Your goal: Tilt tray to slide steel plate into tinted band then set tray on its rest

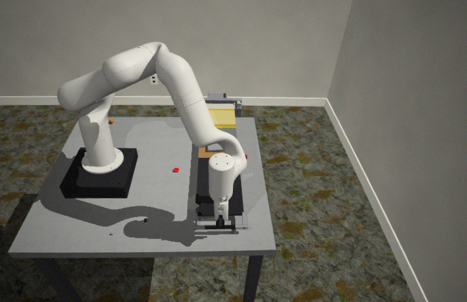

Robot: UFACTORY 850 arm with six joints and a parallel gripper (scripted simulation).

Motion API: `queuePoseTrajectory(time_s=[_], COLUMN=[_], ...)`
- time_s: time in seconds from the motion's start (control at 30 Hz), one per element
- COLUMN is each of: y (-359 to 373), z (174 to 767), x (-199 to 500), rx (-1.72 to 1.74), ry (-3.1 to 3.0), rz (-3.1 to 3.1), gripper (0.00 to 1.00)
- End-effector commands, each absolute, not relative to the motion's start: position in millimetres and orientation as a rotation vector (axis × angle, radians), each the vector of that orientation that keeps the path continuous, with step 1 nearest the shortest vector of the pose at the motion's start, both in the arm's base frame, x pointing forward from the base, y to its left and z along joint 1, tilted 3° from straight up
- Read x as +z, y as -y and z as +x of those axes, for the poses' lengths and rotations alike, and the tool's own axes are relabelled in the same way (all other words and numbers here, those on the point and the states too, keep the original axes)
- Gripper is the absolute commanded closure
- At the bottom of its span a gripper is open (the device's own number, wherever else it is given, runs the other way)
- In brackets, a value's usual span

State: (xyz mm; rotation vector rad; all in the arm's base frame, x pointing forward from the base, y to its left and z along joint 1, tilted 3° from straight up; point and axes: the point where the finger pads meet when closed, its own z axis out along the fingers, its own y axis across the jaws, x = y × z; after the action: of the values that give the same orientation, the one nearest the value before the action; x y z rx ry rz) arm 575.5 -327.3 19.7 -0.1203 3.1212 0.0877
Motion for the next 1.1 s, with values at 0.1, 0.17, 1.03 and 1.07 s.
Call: queuePoseTrajectory(time_s=[0.1,0.17,1.03,1.07], y=[327.6,327.6,327.4,327.4], z=[576.5,576.5,576.6,576.6], x=[14.0,14.0,10.5,10.5], rx=[0.086,0.086,0.086,0.086], ry=[-3.119,-3.119,-3.119,-3.119], rz=[-0.120,-0.120,-0.120,-0.120], gripper=[0.60,0.60,0.60,0.60])
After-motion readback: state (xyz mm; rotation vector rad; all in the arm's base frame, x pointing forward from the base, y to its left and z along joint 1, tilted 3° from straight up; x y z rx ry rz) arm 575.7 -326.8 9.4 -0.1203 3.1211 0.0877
